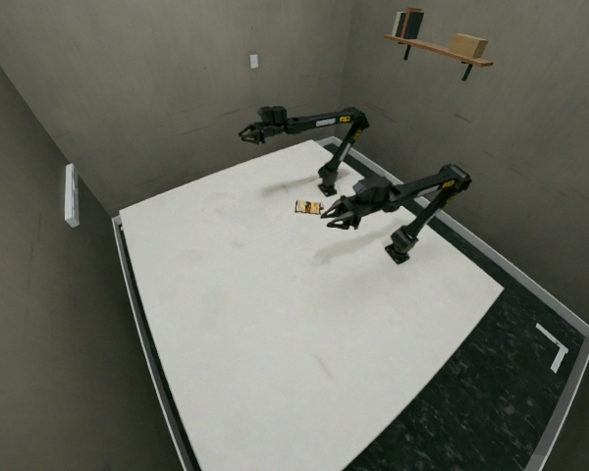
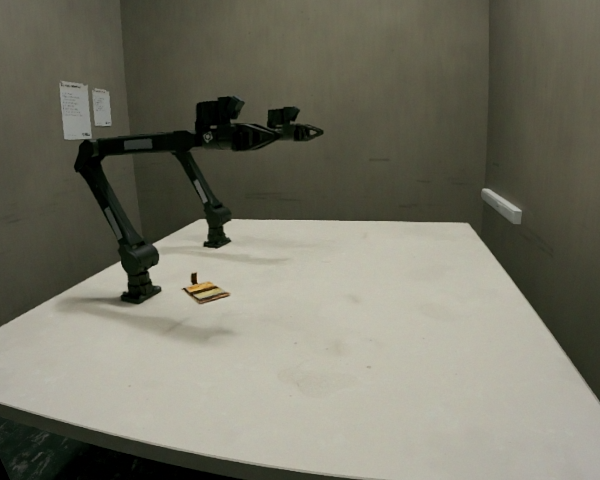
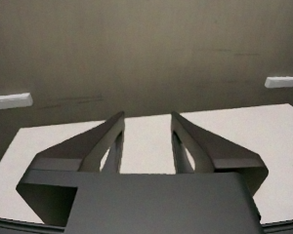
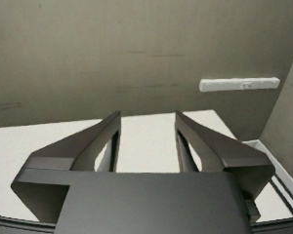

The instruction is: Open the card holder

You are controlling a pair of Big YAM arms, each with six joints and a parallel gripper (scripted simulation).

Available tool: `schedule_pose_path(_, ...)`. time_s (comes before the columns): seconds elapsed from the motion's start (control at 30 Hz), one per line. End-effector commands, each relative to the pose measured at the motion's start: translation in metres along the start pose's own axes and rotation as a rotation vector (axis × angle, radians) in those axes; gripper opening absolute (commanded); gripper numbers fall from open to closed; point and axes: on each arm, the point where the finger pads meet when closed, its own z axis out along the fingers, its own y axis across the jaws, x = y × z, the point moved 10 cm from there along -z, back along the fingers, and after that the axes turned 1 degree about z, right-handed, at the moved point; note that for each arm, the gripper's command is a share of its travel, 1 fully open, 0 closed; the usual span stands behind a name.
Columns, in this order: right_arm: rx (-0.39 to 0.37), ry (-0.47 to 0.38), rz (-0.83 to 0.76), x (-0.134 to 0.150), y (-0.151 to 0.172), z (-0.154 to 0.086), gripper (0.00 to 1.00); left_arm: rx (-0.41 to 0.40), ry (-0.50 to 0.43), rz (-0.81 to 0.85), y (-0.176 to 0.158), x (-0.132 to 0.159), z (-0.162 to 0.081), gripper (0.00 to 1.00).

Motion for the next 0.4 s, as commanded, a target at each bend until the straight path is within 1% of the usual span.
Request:
schedule_pose_path(0.0,-0.012,-0.041,-0.015,-0.0213,0.0039,-0.0076,0.43,0.004,-0.081,-0.001,-0.0027,-0.0386,0.0026,0.36)
schedule_pose_path(0.37,-0.012,-0.040,-0.014,-0.0209,0.0040,-0.0074,0.43,0.004,-0.084,-0.001,-0.0027,-0.0401,0.0025,0.36)
